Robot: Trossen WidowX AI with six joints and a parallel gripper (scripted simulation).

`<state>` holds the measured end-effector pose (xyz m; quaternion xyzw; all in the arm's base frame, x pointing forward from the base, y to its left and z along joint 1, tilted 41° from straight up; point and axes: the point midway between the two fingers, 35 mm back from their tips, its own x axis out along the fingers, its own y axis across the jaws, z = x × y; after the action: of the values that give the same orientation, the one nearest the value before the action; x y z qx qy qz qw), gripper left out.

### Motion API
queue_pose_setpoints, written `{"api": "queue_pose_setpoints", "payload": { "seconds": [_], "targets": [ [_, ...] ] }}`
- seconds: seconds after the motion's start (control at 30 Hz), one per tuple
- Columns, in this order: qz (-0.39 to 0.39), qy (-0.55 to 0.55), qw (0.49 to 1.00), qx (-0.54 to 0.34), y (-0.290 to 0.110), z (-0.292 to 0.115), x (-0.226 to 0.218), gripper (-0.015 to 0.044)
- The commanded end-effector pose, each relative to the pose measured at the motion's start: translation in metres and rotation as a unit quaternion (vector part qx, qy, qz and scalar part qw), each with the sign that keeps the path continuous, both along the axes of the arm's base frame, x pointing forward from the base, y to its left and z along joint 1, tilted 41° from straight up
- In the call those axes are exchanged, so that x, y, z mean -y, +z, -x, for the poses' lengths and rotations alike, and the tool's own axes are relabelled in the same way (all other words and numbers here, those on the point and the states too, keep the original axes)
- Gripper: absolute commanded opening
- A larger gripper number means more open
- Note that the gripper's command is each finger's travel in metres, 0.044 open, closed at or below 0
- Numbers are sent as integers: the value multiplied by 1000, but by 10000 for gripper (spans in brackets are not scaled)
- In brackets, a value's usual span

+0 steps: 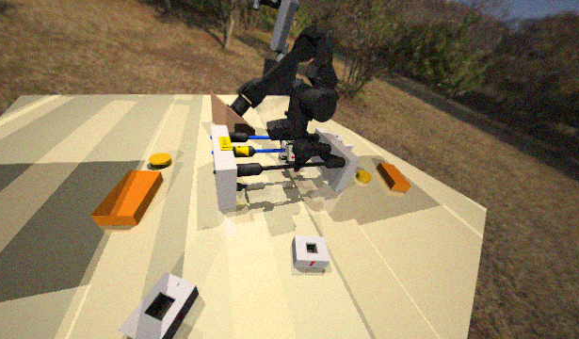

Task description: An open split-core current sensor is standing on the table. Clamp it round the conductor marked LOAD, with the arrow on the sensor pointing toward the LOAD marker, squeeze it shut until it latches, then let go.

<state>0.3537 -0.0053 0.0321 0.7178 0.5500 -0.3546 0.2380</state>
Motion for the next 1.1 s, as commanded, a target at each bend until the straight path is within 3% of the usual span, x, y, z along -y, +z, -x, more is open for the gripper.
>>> {"api": "queue_pose_setpoints", "payload": {
  "seconds": [0.0, 1.07],
  "targets": [
    [0, -1, 1000, -1, 0, 0, 1, 0],
    [17, -50, 997, 51, 17, 1, 15, 0]
  ]
}}
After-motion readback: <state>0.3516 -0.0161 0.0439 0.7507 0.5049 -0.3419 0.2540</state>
